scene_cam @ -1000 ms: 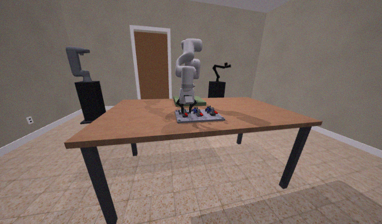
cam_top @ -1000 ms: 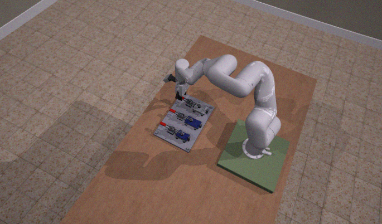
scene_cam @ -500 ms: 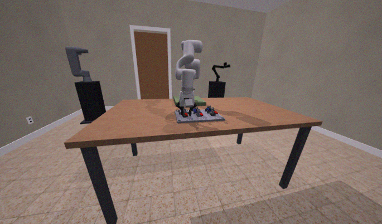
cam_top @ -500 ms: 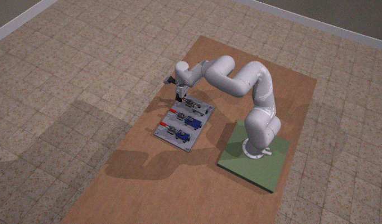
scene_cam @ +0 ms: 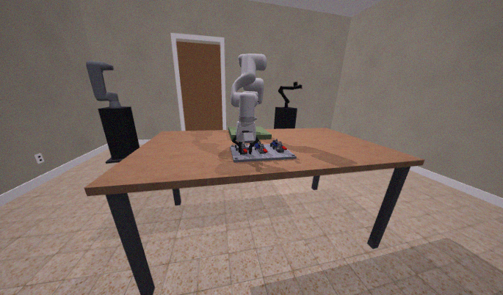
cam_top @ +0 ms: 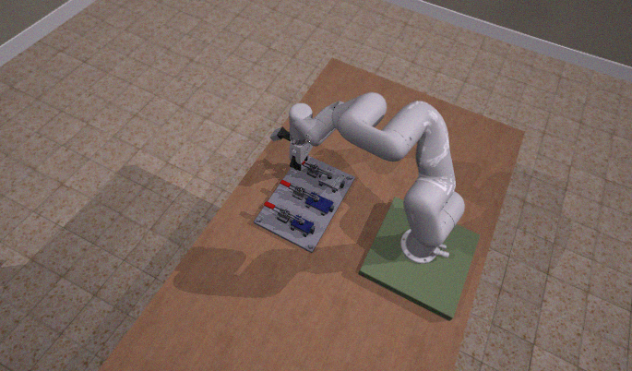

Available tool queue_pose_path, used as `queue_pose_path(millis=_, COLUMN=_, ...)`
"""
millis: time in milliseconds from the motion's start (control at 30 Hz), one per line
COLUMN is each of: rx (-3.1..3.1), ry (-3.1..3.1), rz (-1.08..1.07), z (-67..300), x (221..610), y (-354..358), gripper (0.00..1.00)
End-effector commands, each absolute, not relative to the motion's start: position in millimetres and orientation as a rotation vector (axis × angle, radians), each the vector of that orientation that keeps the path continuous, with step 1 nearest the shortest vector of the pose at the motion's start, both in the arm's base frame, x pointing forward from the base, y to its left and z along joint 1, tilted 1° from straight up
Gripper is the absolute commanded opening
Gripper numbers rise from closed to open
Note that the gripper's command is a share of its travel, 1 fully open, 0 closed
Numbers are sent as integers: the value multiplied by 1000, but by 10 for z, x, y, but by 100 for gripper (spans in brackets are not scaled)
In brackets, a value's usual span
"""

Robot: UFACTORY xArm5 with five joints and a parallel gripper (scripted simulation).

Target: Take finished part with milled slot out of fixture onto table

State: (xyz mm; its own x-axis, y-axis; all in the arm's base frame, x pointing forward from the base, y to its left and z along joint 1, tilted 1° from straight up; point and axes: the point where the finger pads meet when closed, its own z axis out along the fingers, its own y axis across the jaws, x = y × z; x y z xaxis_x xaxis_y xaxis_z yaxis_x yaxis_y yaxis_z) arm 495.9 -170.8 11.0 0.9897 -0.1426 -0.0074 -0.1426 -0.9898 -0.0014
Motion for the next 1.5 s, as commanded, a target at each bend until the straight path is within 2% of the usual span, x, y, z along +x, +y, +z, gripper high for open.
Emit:
queue_pose_path(millis=0, rx=-3133, ry=225, rz=6, z=125, x=4972, y=-1712, gripper=47)
queue_pose_path(millis=100, rx=-3133, ry=225, rz=6, z=125, x=4971, y=-1712, gripper=47)
queue_pose_path(millis=133, rx=-3133, ry=225, rz=6, z=125, x=4971, y=-1712, gripper=0)
queue_pose_path(millis=1467, rx=-3133, ry=224, rz=6, z=128, x=4972, y=-1710, gripper=0)
